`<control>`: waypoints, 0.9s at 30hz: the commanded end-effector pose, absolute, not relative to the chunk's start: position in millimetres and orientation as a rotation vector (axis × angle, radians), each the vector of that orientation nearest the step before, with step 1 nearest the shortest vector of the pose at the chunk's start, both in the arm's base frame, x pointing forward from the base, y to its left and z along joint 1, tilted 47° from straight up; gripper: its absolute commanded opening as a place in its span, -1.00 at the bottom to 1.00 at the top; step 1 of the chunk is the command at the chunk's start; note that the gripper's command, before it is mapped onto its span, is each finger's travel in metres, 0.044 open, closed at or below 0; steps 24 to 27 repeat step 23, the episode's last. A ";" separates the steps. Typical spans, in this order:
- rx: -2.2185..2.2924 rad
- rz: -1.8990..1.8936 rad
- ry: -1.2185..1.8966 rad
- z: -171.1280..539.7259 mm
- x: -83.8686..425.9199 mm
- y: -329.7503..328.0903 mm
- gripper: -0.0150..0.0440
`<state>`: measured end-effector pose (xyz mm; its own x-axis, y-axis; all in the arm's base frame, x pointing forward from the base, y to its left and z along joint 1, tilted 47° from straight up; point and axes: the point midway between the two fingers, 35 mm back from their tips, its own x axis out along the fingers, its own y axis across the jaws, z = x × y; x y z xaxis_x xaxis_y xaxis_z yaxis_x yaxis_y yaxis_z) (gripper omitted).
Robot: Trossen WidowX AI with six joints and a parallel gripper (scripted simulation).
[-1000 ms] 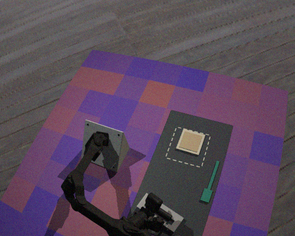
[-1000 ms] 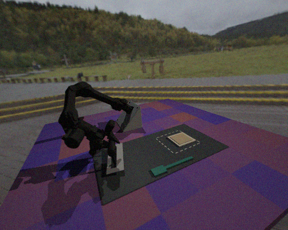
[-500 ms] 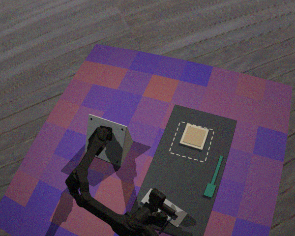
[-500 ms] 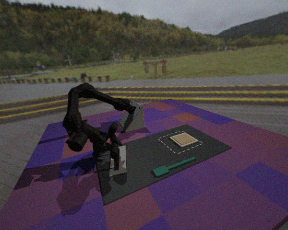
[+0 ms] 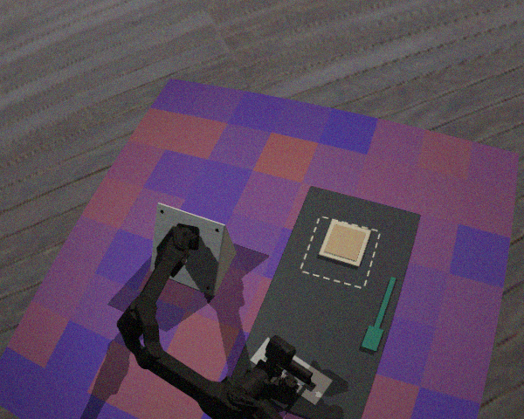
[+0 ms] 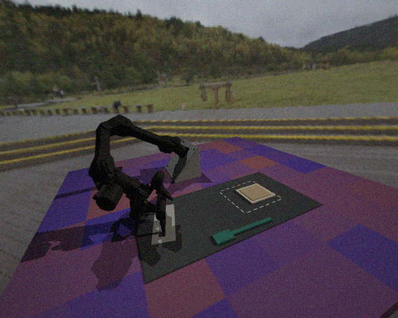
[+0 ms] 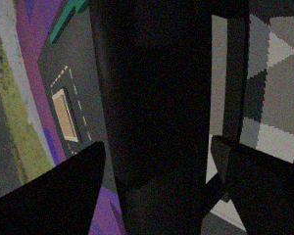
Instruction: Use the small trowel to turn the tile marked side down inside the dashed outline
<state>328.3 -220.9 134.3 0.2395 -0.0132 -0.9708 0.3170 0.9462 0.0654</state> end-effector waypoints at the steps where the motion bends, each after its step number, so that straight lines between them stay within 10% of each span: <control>1: 0.274 -0.226 1.314 133.7 328.5 -220.5 0.53; 27: 0.273 -0.231 1.313 222.7 285.7 -140.4 0.53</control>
